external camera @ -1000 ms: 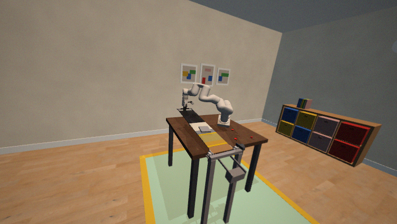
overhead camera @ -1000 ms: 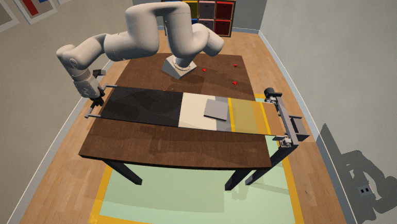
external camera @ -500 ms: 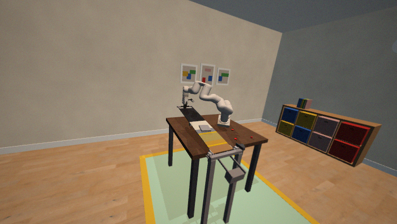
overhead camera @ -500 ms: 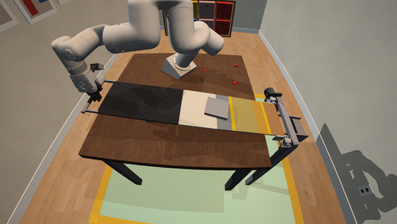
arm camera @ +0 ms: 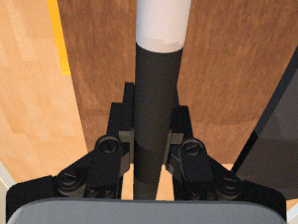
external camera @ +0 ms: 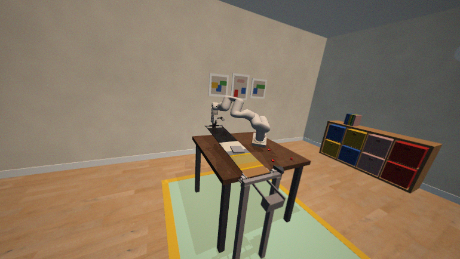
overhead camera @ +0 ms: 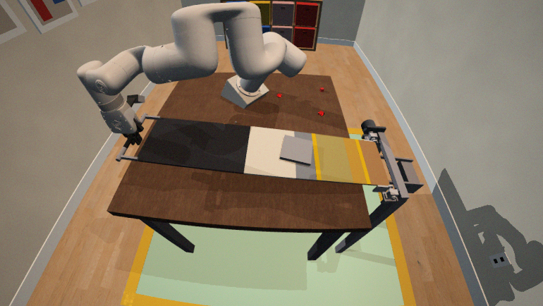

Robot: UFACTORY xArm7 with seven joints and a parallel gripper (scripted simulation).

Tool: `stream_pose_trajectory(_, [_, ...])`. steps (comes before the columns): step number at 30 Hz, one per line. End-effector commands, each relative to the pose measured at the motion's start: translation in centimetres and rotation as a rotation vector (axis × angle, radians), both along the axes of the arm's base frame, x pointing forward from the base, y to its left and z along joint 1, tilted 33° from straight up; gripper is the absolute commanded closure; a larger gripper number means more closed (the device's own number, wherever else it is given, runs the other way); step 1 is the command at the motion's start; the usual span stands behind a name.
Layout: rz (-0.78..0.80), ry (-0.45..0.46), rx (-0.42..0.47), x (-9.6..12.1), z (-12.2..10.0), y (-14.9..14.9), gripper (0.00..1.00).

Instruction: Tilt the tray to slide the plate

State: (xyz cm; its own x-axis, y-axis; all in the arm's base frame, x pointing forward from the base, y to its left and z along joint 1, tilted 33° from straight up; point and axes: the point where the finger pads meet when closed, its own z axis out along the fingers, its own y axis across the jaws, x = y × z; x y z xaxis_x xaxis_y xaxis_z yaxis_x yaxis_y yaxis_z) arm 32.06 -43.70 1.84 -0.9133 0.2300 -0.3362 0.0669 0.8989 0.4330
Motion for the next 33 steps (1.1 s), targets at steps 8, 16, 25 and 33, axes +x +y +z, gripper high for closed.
stream_pose_trajectory(8, [-0.003, -0.001, -0.006, 0.2, -0.4, -0.2, 1.0])
stream_pose_trajectory(16, [-0.003, -0.001, -0.006, -2.3, 5.2, -1.7, 1.0])
stream_pose_trajectory(25, [-0.003, -0.001, -0.006, 0.0, 0.1, -0.3, 1.0])
stream_pose_trajectory(33, [-0.003, -0.001, -0.006, 0.3, -0.5, -0.1, 1.0])
